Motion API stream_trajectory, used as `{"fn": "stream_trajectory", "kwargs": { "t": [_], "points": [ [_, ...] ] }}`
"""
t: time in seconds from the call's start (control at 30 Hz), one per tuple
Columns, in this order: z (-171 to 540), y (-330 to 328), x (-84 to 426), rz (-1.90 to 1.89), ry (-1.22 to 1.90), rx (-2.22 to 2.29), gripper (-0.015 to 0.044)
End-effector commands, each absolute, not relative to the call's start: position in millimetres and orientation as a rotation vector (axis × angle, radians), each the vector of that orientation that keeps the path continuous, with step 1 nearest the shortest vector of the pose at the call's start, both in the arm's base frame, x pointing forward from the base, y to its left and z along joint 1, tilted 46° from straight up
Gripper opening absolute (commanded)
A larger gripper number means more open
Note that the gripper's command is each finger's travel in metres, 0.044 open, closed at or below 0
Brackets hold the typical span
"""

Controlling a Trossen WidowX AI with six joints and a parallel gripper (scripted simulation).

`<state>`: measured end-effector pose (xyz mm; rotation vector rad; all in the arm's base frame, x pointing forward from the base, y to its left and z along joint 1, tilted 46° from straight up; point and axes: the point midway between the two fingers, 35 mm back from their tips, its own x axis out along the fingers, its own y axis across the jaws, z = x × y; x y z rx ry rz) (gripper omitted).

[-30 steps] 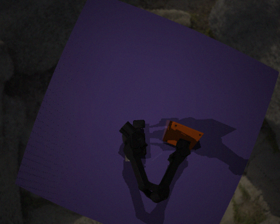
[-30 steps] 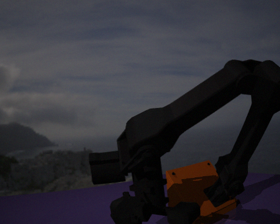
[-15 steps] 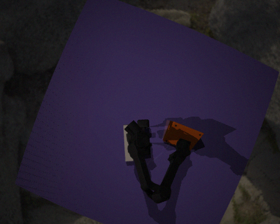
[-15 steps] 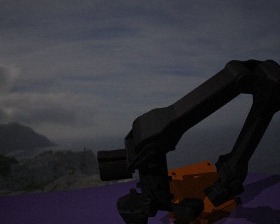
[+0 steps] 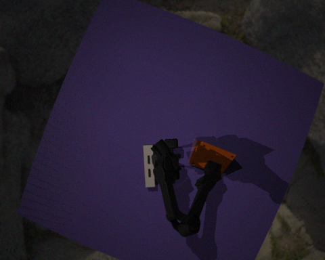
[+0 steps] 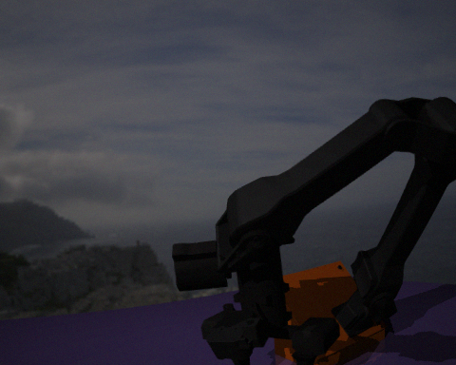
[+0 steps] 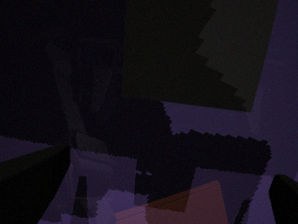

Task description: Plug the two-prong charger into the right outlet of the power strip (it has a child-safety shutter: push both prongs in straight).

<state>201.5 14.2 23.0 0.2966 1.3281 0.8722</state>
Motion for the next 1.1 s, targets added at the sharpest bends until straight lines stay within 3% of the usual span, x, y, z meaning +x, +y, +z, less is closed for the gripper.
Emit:
{"fn": "stream_trajectory", "kwargs": {
  "t": [0.0, 0.37, 1.07],
  "points": [
    [22, 13, 197, 0.872, 1.326, 0.291, 0.044],
    [81, -36, 214, 0.706, 0.779, 0.509, 0.044],
    [82, -37, 214, 0.701, 0.769, 0.51, 0.044]
  ]
}}
